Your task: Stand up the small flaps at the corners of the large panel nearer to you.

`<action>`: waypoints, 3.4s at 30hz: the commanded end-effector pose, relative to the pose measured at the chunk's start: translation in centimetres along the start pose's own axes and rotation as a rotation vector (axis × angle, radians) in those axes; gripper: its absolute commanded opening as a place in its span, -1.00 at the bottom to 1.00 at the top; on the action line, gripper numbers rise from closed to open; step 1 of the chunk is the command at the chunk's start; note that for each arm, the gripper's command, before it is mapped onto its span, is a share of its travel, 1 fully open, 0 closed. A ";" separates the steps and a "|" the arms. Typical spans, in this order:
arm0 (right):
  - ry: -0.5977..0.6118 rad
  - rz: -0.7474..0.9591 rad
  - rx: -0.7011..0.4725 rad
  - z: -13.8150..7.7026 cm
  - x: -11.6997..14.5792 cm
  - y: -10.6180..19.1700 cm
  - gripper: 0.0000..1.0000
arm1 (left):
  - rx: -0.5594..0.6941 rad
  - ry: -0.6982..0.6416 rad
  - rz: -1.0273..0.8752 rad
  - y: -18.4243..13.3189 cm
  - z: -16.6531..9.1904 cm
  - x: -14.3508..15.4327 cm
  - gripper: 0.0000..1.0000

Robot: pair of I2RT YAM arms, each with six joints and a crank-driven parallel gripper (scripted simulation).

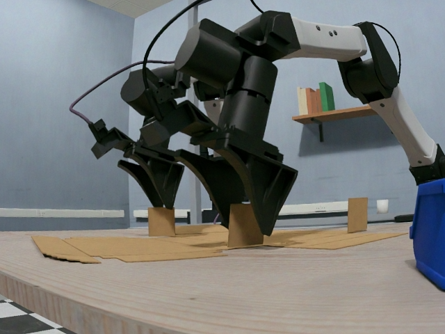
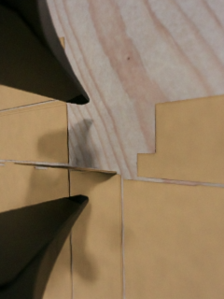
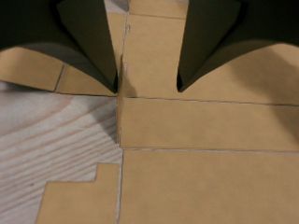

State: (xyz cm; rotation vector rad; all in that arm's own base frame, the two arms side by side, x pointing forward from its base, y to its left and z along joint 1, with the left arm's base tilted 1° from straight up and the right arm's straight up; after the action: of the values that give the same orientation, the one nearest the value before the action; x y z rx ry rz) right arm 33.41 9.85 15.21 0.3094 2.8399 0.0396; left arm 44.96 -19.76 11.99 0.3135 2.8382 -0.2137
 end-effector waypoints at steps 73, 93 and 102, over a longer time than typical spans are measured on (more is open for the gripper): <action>0.259 -0.001 -0.031 -12.8 24.5 -4.0 0.62 | -0.012 0.271 0.003 8.7 -16.4 20.9 0.62; 0.251 0.000 -0.036 -13.9 28.2 -3.2 0.62 | -0.010 0.302 0.006 10.0 -17.0 24.7 0.62; 0.253 0.001 -0.045 -13.6 28.2 -2.9 0.62 | -0.012 0.294 -0.001 9.7 -17.0 24.8 0.62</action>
State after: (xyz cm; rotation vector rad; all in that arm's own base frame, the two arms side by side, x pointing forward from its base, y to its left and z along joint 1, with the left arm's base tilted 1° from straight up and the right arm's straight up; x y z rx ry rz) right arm 2.56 12.99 20.77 0.3161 3.0878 0.1594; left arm 19.68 -2.43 20.26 0.3658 3.1353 -0.1640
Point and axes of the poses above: on each arm, the point where the finger pads meet when closed, its own z axis out along the fingers, its own y axis across the jaws, x = y × z, the point moved 9 cm from there along -z, back along the fingers, and after that the axes turned 11 degrees about -z, right-handed, at the moved point
